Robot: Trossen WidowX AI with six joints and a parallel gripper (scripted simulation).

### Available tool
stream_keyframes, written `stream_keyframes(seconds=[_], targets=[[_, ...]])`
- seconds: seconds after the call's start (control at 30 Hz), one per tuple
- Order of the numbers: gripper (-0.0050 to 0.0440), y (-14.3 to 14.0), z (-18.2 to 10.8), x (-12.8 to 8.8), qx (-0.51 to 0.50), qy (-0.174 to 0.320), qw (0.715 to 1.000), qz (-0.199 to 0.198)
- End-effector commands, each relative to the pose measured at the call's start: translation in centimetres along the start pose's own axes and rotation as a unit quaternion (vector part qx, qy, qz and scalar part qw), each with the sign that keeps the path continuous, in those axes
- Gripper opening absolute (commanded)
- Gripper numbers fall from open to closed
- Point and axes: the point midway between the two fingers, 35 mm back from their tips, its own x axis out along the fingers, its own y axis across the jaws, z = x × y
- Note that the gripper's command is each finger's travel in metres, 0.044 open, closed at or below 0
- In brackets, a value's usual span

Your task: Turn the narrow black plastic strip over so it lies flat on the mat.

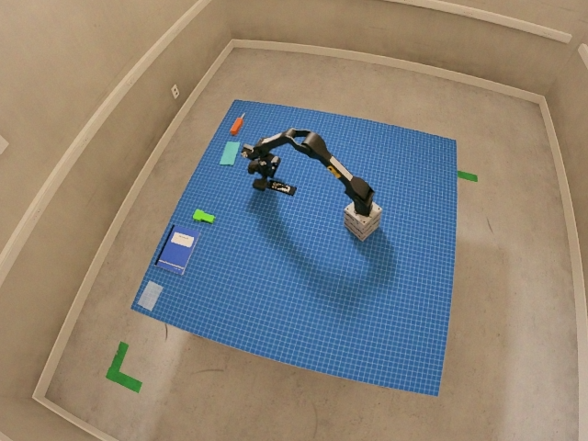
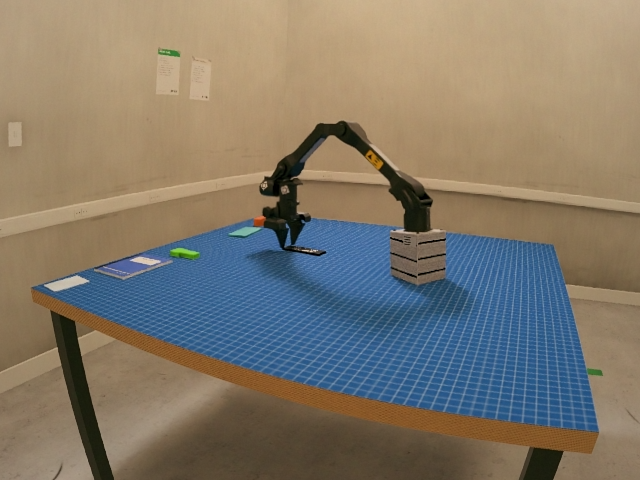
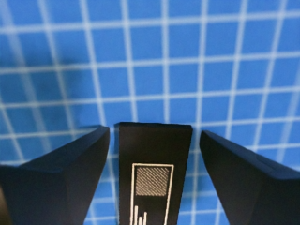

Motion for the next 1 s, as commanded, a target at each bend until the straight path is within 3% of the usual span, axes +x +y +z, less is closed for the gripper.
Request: stream_keyframes(seconds=[0.0, 0.97], targets=[[0.0277, -0.23, 0.22, -0.36, 0.001, -0.006, 1.000, -0.002], [0.0277, -0.22, 0.15, -0.12, 0.001, -0.004, 1.000, -0.002]])
